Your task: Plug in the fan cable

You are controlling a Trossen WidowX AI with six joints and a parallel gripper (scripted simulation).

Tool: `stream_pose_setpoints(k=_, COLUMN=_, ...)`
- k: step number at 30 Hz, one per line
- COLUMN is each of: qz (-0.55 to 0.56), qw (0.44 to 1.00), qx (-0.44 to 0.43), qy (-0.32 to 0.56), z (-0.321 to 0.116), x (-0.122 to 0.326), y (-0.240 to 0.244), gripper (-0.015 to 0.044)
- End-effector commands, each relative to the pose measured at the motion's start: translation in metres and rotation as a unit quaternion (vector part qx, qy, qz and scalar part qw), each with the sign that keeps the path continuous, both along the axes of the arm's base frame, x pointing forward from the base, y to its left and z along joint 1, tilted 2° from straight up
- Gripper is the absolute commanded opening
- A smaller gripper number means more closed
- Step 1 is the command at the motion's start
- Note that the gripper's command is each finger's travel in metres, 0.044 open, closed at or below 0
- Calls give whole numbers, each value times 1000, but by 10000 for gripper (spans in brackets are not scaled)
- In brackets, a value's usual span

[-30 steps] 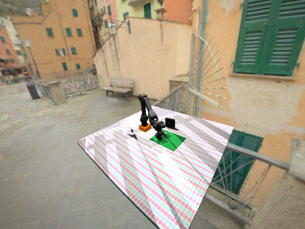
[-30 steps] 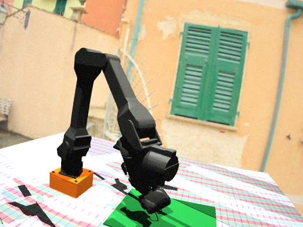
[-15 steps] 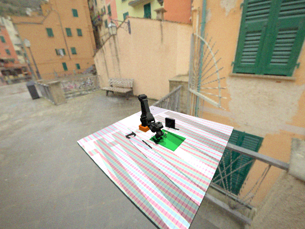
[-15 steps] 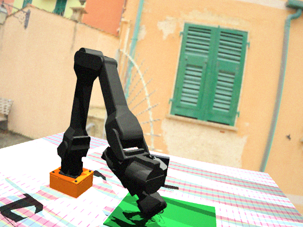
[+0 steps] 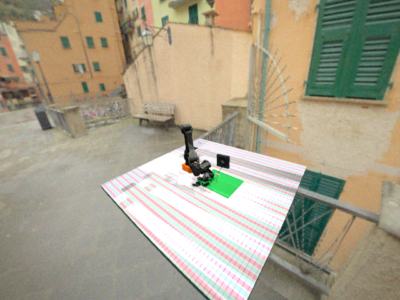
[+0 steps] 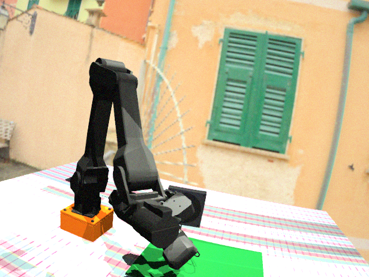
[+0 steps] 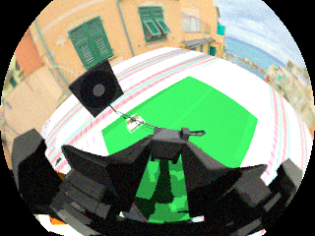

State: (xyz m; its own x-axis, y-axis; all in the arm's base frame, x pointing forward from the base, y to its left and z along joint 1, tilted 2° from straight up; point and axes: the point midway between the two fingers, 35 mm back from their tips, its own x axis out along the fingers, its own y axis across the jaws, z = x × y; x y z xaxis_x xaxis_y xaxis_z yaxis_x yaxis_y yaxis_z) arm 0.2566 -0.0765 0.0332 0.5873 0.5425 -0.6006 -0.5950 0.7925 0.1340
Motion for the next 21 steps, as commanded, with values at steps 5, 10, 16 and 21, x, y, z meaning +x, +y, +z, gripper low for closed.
stream_pose_setpoints(k=5, qz=-7, qw=998, qx=20, qy=-51, z=1, x=-4, y=-2, gripper=0)
stream_pose_setpoints(k=10, qz=-13, qw=996, qx=30, qy=-85, z=4, x=-7, y=-3, gripper=0)
stream_pose_setpoints(k=16, qz=-22, qw=991, qx=39, qy=-127, z=7, x=-11, y=-6, gripper=0)
stream_pose_setpoints(k=21, qz=-29, qw=985, qx=45, qy=-162, z=11, x=-15, y=-7, gripper=0)
